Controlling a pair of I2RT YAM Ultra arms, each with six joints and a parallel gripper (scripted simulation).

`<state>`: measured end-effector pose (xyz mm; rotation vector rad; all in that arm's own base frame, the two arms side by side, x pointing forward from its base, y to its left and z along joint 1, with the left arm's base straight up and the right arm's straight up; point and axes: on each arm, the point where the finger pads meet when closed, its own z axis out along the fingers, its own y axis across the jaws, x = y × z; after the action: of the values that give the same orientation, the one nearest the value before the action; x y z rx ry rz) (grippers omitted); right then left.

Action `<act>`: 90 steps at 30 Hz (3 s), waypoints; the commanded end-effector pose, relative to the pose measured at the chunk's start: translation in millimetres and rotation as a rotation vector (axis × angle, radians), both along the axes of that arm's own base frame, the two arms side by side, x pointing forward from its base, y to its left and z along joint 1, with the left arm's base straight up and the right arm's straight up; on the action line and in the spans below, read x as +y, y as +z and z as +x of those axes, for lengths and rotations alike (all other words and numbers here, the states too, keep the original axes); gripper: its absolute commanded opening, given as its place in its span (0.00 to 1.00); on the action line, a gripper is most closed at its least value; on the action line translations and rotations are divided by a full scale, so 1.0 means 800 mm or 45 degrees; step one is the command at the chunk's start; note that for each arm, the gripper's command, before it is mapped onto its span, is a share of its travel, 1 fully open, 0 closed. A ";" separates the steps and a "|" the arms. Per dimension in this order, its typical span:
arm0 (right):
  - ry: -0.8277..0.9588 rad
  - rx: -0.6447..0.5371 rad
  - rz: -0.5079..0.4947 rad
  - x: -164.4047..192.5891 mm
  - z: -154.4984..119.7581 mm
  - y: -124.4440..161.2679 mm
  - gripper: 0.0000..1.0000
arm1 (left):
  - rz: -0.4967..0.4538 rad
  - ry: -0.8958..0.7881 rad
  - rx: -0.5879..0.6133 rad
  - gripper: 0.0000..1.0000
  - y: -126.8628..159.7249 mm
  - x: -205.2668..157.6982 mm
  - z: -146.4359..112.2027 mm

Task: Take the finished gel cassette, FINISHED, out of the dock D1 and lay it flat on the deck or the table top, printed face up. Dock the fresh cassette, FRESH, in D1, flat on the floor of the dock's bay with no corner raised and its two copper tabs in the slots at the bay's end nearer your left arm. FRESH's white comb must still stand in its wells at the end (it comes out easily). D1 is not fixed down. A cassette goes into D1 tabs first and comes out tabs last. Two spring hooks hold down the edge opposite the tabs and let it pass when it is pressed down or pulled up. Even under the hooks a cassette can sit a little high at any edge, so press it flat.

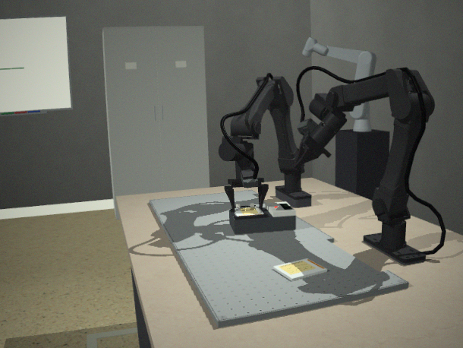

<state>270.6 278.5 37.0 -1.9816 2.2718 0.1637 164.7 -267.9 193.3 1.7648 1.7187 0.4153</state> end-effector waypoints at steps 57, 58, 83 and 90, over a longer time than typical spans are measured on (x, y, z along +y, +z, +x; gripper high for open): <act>0.000 -0.009 0.010 0.002 0.002 0.004 0.00 | -0.340 1.108 0.524 0.00 0.042 0.181 0.038; 0.000 -0.009 0.010 0.002 0.002 0.004 0.00 | -0.349 1.145 0.543 0.00 0.042 0.187 0.039; 0.000 -0.009 0.010 0.002 0.002 0.004 0.00 | -0.545 1.955 0.944 0.00 0.041 0.328 0.070; 0.000 -0.009 0.010 0.002 0.002 0.004 0.00 | -0.545 1.955 0.944 0.00 0.041 0.364 0.078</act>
<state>270.6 278.5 37.0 -1.9816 2.2718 0.1637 221.0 20.2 216.2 -0.1297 3.0183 -0.0416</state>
